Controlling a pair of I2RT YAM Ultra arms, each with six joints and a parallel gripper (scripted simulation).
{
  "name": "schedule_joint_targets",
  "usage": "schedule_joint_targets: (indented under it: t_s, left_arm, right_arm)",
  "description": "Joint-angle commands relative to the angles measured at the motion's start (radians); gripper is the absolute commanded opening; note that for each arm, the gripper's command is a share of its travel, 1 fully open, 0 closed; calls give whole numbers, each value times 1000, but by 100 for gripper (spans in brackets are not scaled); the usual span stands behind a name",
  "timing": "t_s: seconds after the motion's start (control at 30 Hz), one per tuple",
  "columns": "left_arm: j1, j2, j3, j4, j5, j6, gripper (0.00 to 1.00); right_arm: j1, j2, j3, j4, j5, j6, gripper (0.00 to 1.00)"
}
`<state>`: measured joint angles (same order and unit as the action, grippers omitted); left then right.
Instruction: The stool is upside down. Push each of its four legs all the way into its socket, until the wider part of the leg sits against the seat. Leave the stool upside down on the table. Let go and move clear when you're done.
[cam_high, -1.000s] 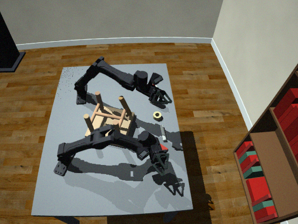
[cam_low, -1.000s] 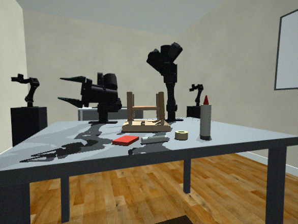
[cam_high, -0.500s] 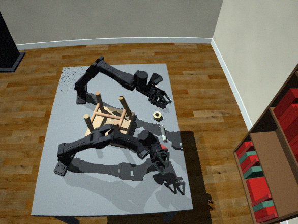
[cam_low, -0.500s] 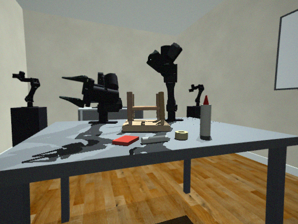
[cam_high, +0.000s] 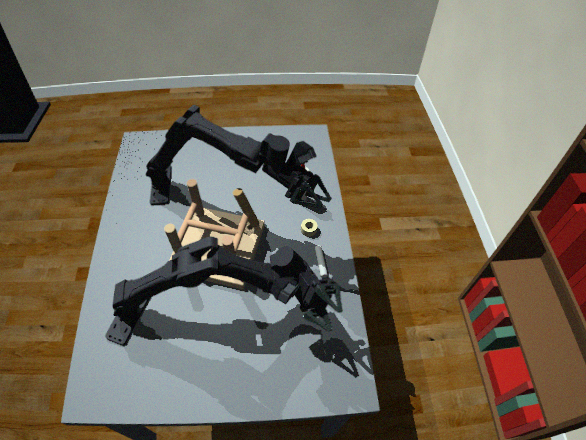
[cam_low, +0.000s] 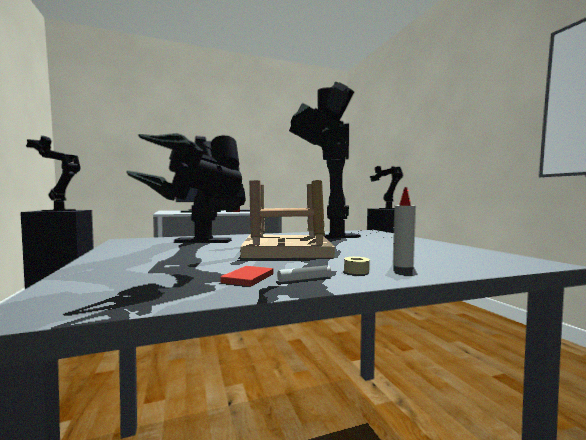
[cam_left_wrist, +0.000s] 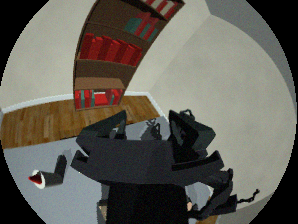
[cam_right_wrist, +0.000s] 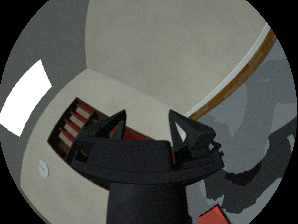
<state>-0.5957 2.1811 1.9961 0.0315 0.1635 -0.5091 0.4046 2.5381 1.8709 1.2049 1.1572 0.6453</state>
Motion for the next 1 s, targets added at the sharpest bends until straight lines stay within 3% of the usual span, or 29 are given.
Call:
schedule_joint_targets:
  t_s: [0.0, 0.23, 0.3, 0.8, 0.87, 0.9, 0.97]
  left_arm:
    - [14, -59, -15, -83, 26, 98, 69]
    - [21, -136, -71, -225, 75, 289, 69]
    - [21, -136, -71, -225, 75, 289, 69]
    - [47, -391, -235, -689, 215, 883, 69]
    - [47, -391, -235, -689, 215, 883, 69]
    - [47, -392, -229, -754, 223, 935, 69]
    - [54, -428, -266, -821, 244, 1003, 69]
  right_arm:
    - [27, -63, -29, -70, -105, -67, 69]
    - [66, -146, -94, -178, -292, -176, 69]
    - [66, -146, -94, -178, -292, -176, 69]
    - [214, -369, -304, -463, -725, -401, 69]
    - [214, -369, -304, -463, -725, -401, 69]
    - [202, -428, -315, -551, -839, -450, 69]
    - [220, -464, -350, -591, -903, -479, 69]
